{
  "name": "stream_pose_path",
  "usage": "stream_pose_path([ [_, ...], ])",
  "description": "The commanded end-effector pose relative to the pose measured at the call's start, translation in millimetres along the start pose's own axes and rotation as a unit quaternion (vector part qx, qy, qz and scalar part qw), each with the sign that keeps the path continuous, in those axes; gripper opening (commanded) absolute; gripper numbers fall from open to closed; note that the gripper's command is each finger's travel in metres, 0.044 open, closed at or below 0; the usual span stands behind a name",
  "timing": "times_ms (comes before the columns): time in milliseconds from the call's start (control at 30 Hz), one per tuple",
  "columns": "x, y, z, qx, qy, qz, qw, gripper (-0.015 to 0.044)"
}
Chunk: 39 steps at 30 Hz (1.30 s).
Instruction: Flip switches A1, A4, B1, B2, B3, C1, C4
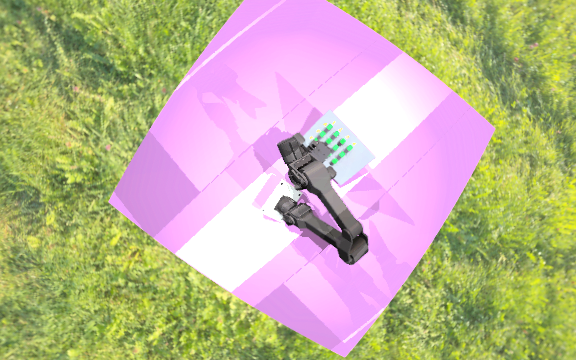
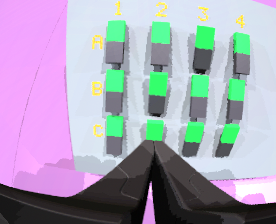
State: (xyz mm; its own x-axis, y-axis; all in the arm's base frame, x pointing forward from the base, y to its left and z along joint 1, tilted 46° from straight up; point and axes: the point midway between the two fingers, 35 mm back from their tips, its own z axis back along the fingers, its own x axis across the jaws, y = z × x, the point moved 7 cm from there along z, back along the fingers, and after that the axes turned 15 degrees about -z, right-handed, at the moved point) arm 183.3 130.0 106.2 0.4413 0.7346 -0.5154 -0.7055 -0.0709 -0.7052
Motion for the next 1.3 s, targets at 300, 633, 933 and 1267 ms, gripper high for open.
stream_pose_path([
  [300,20.1,47.5,-35.5,-0.012,0.004,0.011,1.000,0.0000],
  [633,19.4,47.5,-47.9,-0.014,0.005,0.010,1.000,0.0000],
  [933,19.4,47.5,-59.5,-0.013,0.005,0.011,1.000,0.0000],
  [1267,19.3,47.4,-61.5,-0.014,0.005,0.011,1.000,0.0000],
])
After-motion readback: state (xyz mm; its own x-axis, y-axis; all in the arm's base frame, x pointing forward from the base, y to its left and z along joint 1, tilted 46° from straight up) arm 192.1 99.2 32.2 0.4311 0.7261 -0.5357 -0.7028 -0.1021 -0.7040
